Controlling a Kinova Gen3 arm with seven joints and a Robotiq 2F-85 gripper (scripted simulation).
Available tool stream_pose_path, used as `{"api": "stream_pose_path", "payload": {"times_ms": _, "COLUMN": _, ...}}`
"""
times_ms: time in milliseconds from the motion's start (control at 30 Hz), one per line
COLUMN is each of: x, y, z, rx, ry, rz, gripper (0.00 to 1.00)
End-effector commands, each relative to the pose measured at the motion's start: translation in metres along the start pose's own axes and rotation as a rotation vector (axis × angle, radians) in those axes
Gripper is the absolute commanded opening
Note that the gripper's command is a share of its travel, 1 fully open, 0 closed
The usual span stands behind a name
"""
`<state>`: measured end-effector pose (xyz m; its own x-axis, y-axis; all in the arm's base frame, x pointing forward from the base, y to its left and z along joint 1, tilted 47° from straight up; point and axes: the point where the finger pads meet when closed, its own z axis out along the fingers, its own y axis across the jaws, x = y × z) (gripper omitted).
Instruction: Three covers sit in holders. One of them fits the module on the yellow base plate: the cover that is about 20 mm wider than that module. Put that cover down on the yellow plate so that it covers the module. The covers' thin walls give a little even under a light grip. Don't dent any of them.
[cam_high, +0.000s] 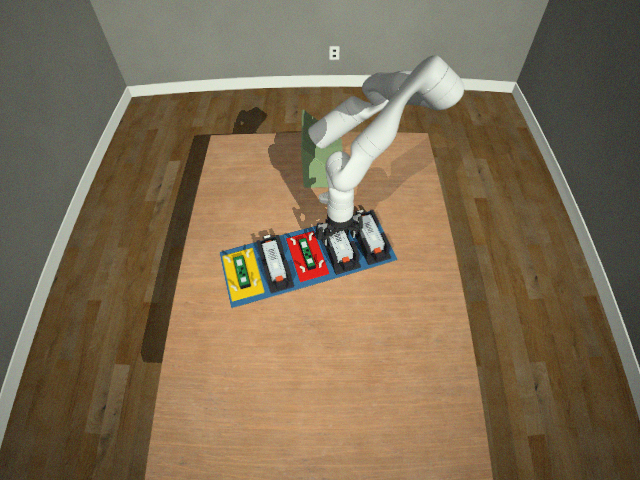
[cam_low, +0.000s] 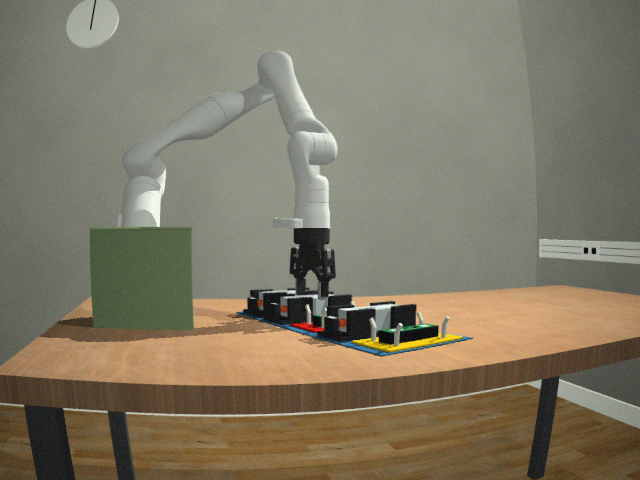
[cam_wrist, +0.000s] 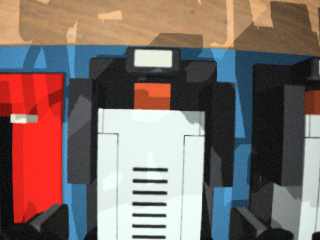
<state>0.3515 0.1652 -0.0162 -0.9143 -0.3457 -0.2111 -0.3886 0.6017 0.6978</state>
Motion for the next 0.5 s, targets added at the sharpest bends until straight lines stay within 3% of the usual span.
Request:
{"api": "stream_pose_path", "payload": {"times_ms": 0, "x": -0.0004, "y": -0.0004, "z": 0.0004, "rx": 0.001, "ry": -0.001, "rz": 0.0, "gripper": 1.0}}
{"api": "stream_pose_path", "payload": {"times_ms": 467, "x": -0.0004, "y": -0.0004, "z": 0.0094, "rx": 0.001, "ry": -0.001, "rz": 0.0, "gripper": 1.0}}
